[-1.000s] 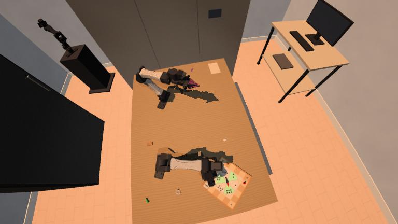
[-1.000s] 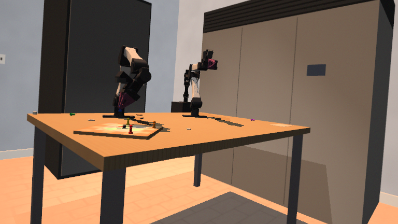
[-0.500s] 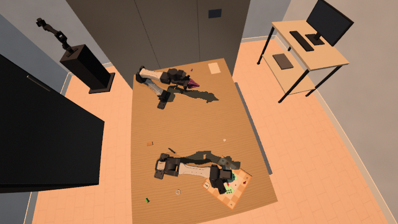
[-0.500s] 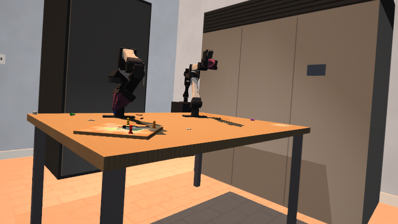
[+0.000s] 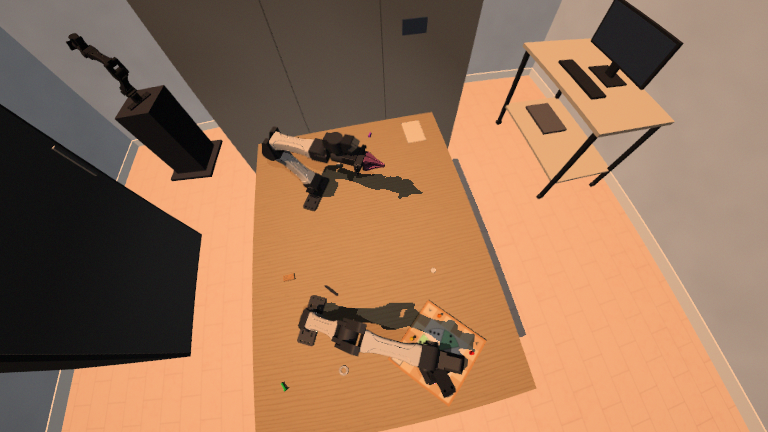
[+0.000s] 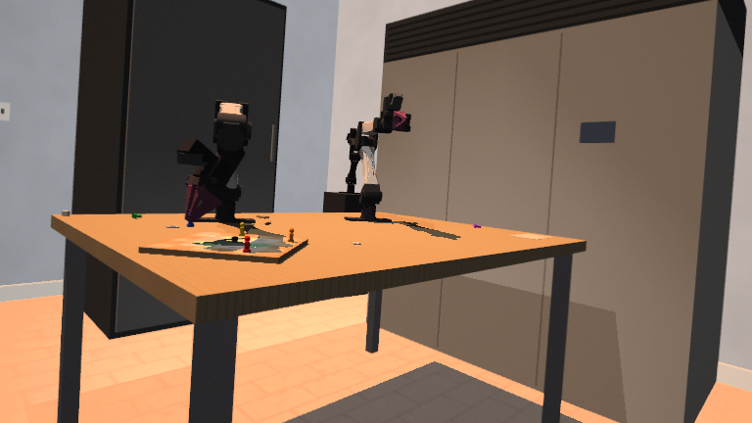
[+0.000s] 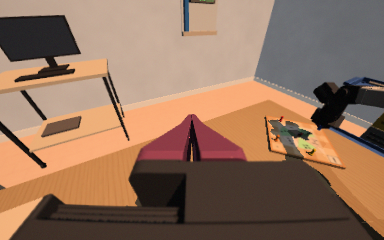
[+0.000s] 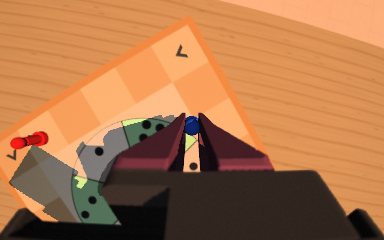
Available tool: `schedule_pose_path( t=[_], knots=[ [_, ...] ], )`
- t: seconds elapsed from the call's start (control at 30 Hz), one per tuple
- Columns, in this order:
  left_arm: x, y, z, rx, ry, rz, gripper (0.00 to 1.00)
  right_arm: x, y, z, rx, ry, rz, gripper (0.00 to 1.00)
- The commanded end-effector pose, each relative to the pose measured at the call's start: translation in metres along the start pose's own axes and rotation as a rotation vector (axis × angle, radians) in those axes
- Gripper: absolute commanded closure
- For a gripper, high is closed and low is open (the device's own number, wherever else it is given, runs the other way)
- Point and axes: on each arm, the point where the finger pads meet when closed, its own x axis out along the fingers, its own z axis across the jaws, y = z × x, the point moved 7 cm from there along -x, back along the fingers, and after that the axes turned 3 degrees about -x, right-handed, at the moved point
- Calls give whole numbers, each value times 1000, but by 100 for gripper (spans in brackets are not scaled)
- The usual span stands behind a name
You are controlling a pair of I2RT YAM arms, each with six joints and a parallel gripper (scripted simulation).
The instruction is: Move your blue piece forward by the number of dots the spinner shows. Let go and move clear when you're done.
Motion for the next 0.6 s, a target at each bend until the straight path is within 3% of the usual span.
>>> schedule_pose_path(
  t=[0.0,0.03,0.13,0.23,0.27,0.4,0.57],
  knots=[
    [-1,-3,0,0,1,-11,100,-13,-16,16,-40,-50,-15,100],
    [-1,-3,0,0,1,-11,100,2,-25,6,-10,-31,-18,100],
    [-1,-3,0,0,1,-11,100,6,-22,8,-26,-28,-10,100],
    [-1,-3,0,0,1,-11,100,26,-40,1,-46,-30,-9,100],
    [-1,-3,0,0,1,-11,100,10,-33,12,-56,-50,-13,100],
    [-1,-3,0,0,1,-11,100,40,-51,-2,-57,-36,-15,100],
    [-1,-3,0,0,1,-11,100,34,-52,11,-79,-70,-31,100]
  ],
)
